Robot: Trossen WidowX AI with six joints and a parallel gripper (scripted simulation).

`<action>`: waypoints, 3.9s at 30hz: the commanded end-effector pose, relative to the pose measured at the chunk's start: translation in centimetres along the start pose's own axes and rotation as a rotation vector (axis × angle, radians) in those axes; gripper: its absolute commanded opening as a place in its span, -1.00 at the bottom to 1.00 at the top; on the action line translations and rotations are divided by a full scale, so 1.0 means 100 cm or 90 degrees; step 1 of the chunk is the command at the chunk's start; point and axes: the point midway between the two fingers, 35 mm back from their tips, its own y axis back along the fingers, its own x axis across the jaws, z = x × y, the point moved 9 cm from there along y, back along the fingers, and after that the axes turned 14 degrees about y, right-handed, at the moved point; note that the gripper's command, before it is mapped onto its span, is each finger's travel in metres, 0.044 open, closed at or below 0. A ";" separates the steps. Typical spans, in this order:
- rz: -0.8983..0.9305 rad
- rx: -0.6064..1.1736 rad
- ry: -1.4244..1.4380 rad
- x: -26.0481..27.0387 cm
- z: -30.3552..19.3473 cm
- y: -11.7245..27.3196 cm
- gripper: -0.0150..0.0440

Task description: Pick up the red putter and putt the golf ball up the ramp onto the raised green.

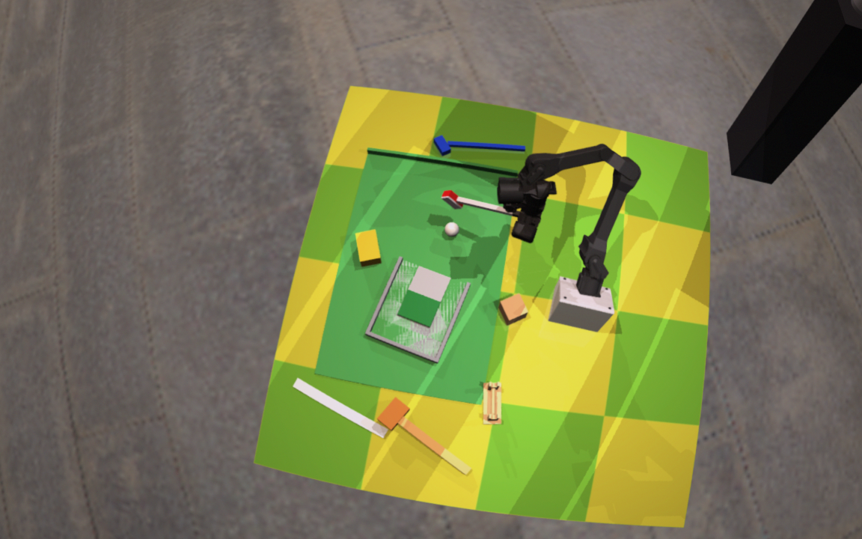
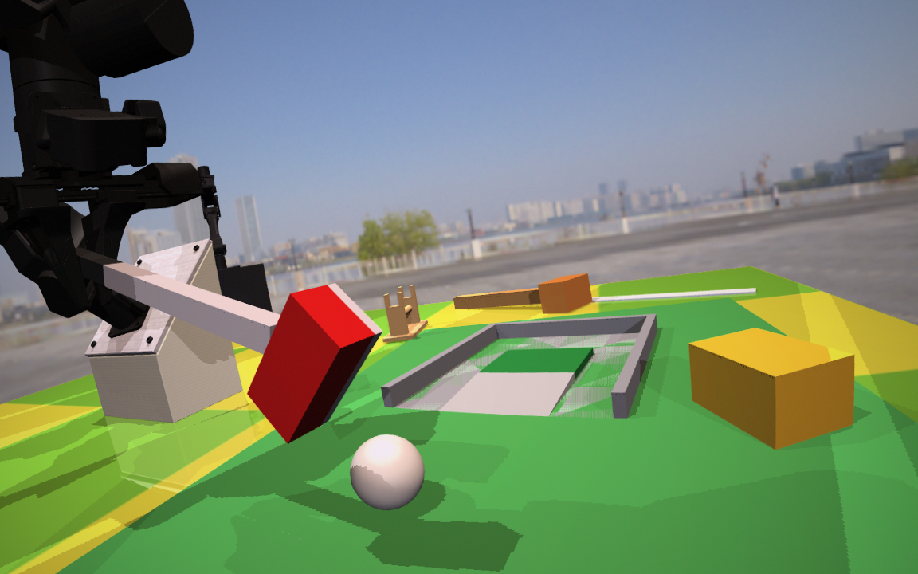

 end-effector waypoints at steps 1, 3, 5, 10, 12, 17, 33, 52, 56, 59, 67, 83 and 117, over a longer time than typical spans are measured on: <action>-0.006 0.000 -0.012 -0.002 -0.002 -0.002 -0.49; -0.005 0.000 -0.012 -0.002 -0.002 -0.006 -0.49; -0.005 0.000 -0.012 -0.002 -0.002 -0.013 -0.49; -0.006 -0.001 -0.012 -0.002 -0.002 -0.034 -0.49; -0.007 0.000 -0.013 -0.002 -0.003 -0.039 -0.49; -0.007 0.000 -0.013 -0.002 -0.003 -0.042 -0.49; -0.007 -0.001 -0.013 -0.003 -0.003 -0.066 -0.49; -0.005 -0.001 -0.015 -0.016 -0.006 -0.068 -0.49; -0.008 -0.001 -0.013 -0.030 -0.010 -0.069 -0.49; -0.009 -0.001 -0.013 -0.032 -0.011 -0.070 -0.49; -0.008 0.004 -0.011 -0.027 -0.010 -0.071 -0.49; -0.005 -0.001 -0.013 0.102 0.024 -0.070 -0.49; -0.006 0.003 -0.007 0.103 0.024 -0.020 -0.49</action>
